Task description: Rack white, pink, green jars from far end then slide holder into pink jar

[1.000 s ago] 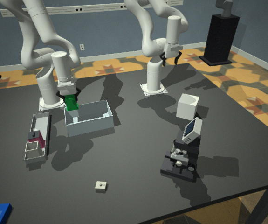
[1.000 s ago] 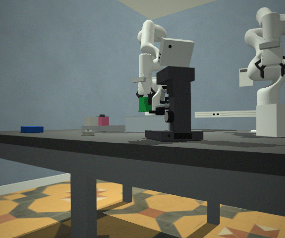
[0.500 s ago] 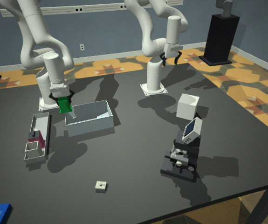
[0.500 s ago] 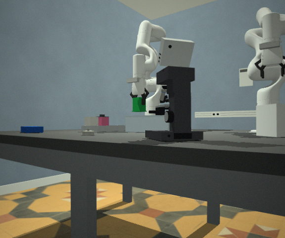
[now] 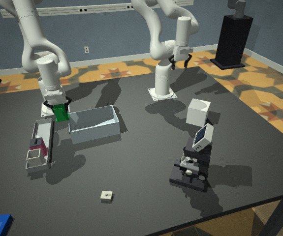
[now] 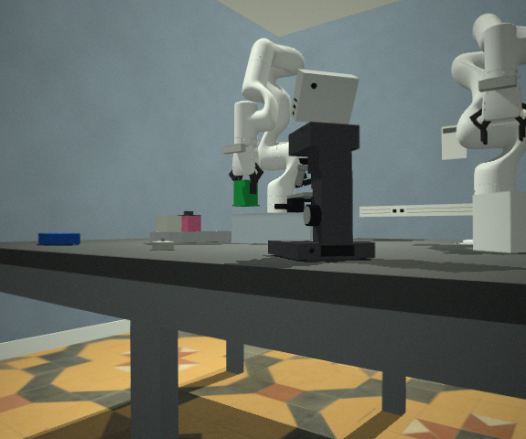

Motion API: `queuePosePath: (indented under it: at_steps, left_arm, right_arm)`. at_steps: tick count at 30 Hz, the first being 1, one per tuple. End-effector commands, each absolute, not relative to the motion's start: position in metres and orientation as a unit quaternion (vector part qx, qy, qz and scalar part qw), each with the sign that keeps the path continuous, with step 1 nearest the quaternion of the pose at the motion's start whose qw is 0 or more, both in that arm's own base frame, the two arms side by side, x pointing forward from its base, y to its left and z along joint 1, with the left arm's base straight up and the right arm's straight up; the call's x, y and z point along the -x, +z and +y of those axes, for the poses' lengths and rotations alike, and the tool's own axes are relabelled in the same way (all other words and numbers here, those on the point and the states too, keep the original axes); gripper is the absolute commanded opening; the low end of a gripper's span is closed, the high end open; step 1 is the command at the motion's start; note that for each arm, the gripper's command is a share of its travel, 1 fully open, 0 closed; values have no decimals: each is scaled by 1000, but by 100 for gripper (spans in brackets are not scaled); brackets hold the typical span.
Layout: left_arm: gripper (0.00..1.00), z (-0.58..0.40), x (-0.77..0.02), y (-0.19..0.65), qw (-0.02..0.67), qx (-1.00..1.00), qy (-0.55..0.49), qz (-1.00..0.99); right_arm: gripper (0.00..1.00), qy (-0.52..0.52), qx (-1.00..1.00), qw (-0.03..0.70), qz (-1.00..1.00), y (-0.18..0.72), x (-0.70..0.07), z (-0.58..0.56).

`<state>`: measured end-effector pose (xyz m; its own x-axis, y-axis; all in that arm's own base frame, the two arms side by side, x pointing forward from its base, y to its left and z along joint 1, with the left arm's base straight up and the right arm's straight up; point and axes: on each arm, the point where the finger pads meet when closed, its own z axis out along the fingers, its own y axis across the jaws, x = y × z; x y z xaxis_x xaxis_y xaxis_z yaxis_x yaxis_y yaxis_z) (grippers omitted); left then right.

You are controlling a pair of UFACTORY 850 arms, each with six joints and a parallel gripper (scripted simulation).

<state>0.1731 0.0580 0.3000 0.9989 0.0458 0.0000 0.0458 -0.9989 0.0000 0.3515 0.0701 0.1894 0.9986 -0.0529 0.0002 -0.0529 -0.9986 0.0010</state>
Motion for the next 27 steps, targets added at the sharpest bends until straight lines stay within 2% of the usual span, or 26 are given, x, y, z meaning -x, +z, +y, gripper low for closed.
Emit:
queuePosePath:
  at_steps: [1,27]
  left_arm:
    - [100,58,-174,301,0,1000,-1,-23]
    - [100,58,-174,301,0,1000,-1,-23]
  right_arm:
    - [0,1,-1000,0,-27,190,-356,58]
    - [0,1,-1000,0,-27,190,-376,-19]
